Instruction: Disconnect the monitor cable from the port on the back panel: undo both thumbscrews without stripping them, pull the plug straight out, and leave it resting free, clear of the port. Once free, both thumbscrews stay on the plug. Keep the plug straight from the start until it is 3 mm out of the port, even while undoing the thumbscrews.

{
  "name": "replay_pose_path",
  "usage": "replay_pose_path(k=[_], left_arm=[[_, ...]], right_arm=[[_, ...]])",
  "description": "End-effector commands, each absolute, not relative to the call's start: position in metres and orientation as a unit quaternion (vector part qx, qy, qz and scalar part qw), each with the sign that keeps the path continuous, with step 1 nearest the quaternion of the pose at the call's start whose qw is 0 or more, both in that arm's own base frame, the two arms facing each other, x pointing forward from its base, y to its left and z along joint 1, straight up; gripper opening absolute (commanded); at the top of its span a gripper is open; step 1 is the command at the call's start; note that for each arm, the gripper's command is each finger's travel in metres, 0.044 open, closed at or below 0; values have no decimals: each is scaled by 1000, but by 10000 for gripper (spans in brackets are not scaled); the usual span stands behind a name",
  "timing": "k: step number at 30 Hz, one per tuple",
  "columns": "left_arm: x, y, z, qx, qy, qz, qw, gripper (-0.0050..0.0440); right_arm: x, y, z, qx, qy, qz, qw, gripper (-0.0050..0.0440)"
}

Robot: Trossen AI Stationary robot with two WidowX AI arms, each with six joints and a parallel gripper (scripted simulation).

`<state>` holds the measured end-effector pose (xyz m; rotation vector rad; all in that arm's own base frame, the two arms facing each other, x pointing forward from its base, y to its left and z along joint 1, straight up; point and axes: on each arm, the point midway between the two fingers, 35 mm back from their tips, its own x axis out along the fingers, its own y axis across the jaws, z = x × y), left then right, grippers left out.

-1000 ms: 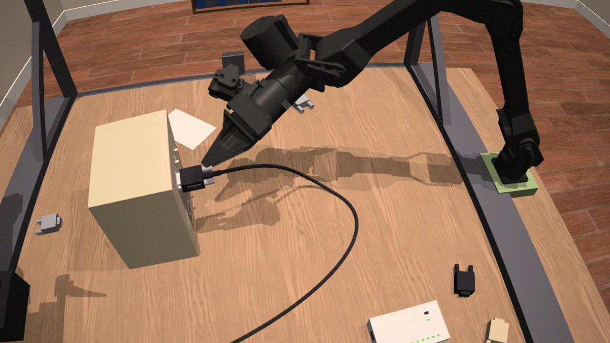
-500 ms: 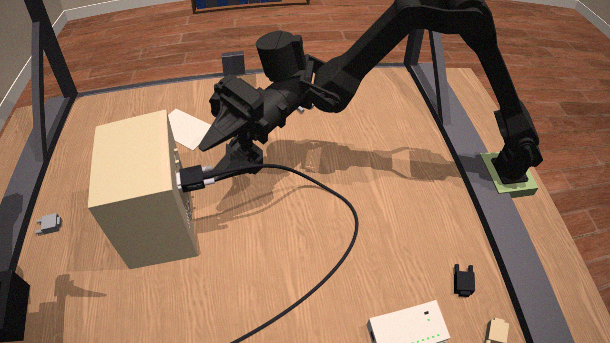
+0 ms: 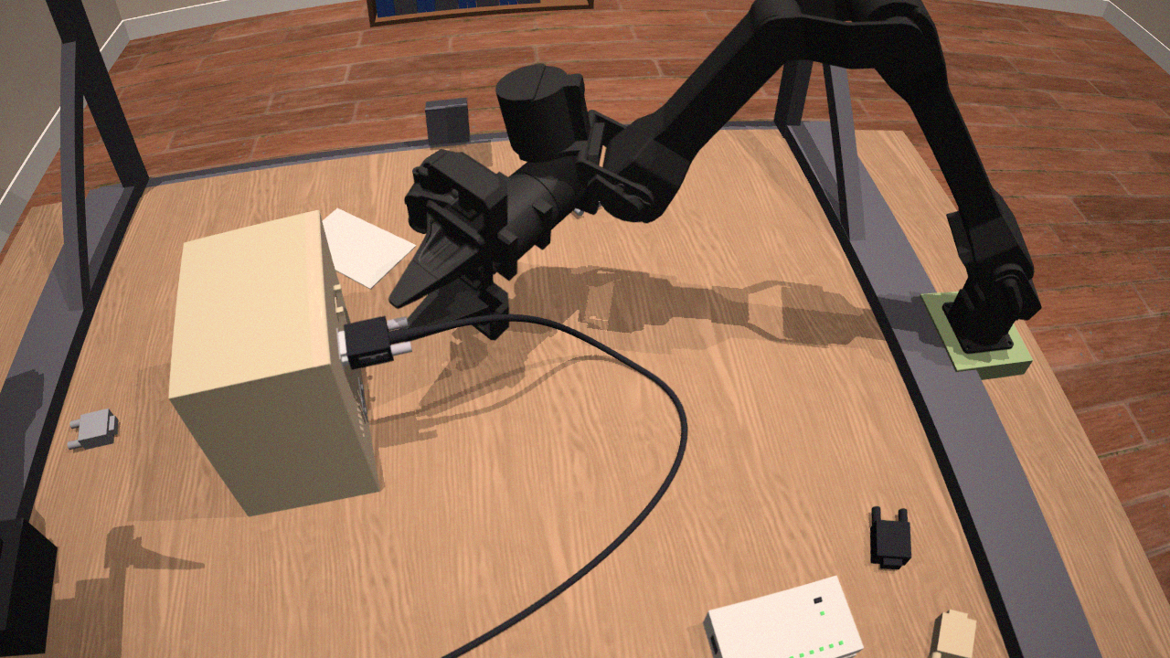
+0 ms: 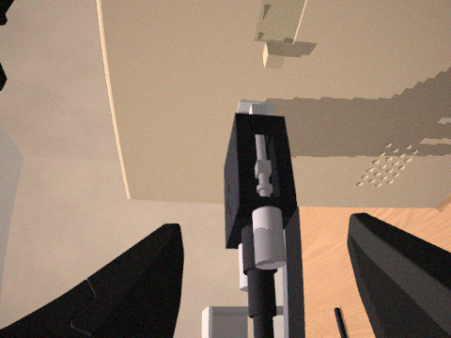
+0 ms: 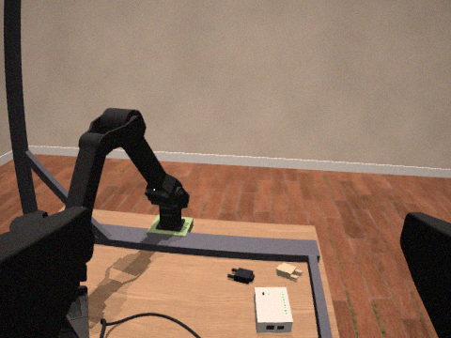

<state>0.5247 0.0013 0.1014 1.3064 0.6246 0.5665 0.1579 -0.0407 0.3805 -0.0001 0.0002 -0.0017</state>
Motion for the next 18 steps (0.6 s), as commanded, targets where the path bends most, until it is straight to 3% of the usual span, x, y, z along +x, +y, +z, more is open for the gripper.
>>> replay_pose_path(k=[1, 7, 18], left_arm=[[526, 1, 113, 585, 274, 263, 717, 128], [526, 1, 113, 585, 274, 263, 717, 0], [525, 1, 114, 567, 277, 259, 732, 0]], right_arm=[[158, -39, 383, -3, -1, 0, 1000, 440], [158, -39, 383, -3, -1, 0, 1000, 440], [158, -39, 383, -3, -1, 0, 1000, 440]])
